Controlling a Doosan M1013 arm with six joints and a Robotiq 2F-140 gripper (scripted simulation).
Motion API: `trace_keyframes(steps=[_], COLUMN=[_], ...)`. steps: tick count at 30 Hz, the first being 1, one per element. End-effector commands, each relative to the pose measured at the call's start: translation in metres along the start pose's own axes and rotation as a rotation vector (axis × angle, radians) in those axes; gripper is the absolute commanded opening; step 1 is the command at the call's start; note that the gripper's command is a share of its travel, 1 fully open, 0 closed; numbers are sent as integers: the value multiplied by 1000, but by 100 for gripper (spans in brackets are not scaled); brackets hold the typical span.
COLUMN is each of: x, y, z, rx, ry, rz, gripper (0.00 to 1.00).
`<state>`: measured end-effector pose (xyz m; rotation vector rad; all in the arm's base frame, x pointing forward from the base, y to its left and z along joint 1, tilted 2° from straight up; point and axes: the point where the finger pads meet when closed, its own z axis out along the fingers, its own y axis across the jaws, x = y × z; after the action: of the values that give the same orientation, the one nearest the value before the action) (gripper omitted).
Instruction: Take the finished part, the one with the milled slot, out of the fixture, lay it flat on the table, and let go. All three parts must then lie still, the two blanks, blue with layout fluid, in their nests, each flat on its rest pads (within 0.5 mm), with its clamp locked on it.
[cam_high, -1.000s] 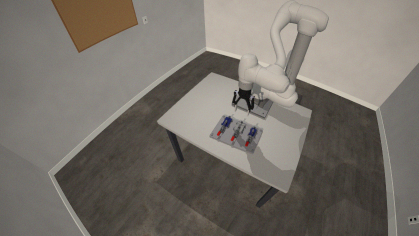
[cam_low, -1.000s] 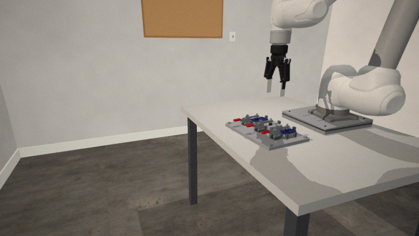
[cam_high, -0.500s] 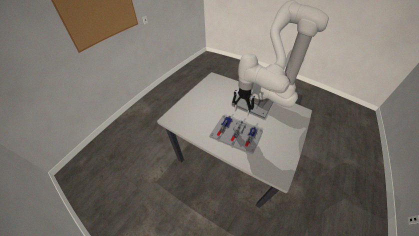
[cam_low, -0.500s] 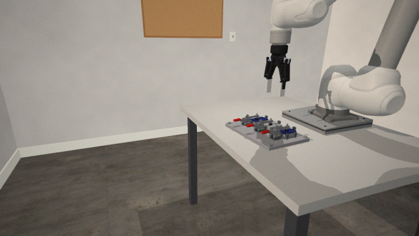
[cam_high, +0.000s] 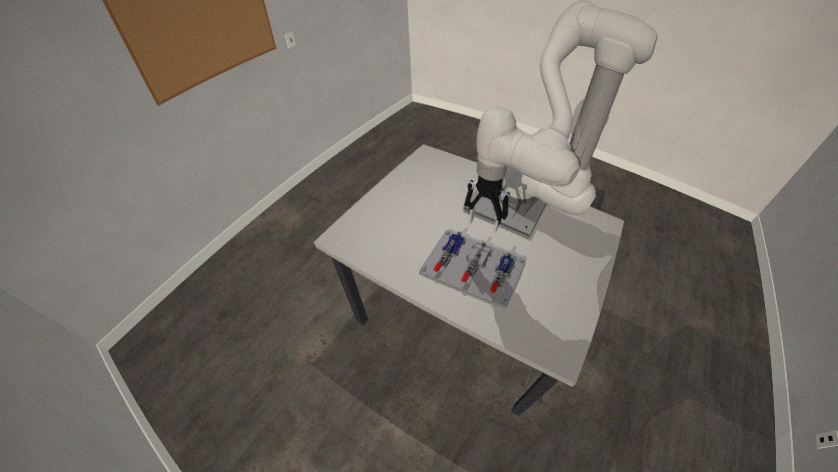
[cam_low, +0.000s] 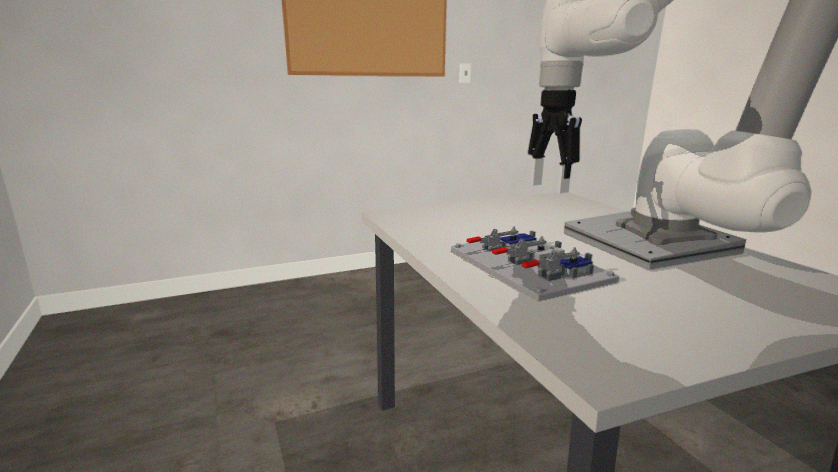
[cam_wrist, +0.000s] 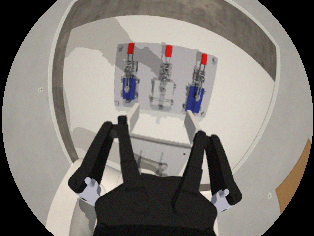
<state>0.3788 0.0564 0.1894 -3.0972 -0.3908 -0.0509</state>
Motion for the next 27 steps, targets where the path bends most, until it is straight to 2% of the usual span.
trace_keyframes(steps=[1, 7, 8, 27], x=[0, 0, 0, 0], y=[1, 1, 1, 0], z=[-1, -1, -1, -1], rx=[-2, -2, -2, -1], ry=[4, 3, 3, 3], rz=[-2, -2, -2, -2], gripper=[58, 58, 28, 28])
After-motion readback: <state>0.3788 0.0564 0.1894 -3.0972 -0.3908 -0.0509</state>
